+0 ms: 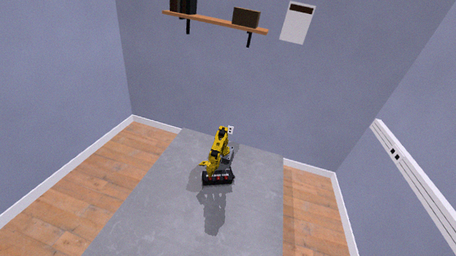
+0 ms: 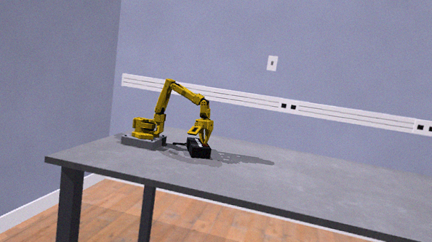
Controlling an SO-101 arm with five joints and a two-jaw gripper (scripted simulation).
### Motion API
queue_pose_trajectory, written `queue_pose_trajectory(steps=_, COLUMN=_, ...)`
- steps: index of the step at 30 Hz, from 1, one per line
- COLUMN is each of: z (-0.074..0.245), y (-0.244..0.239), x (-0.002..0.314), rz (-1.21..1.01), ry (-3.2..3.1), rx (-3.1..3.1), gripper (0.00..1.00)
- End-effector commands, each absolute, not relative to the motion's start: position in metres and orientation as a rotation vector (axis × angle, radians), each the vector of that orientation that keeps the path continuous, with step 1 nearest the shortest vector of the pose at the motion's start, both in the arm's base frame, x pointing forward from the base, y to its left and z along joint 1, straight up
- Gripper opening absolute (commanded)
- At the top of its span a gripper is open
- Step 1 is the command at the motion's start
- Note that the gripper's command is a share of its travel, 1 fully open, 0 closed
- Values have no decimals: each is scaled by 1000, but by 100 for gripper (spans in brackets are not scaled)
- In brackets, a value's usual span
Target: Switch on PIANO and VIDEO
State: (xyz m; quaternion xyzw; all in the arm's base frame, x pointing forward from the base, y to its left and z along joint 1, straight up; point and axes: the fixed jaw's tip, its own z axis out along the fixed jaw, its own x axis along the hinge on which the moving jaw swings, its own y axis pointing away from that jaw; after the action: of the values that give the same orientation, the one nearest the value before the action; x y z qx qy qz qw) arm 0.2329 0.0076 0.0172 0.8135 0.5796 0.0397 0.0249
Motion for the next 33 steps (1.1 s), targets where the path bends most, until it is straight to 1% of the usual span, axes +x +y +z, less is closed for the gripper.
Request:
queue_pose_trajectory(steps=1, z=-3, y=4, x=218, rz=-3, ry=1820, rx=2562, gripper=0)
queue_pose_trajectory(steps=33, z=-11, y=4, x=213, rz=-3, ry=1818, rx=2564, gripper=0)
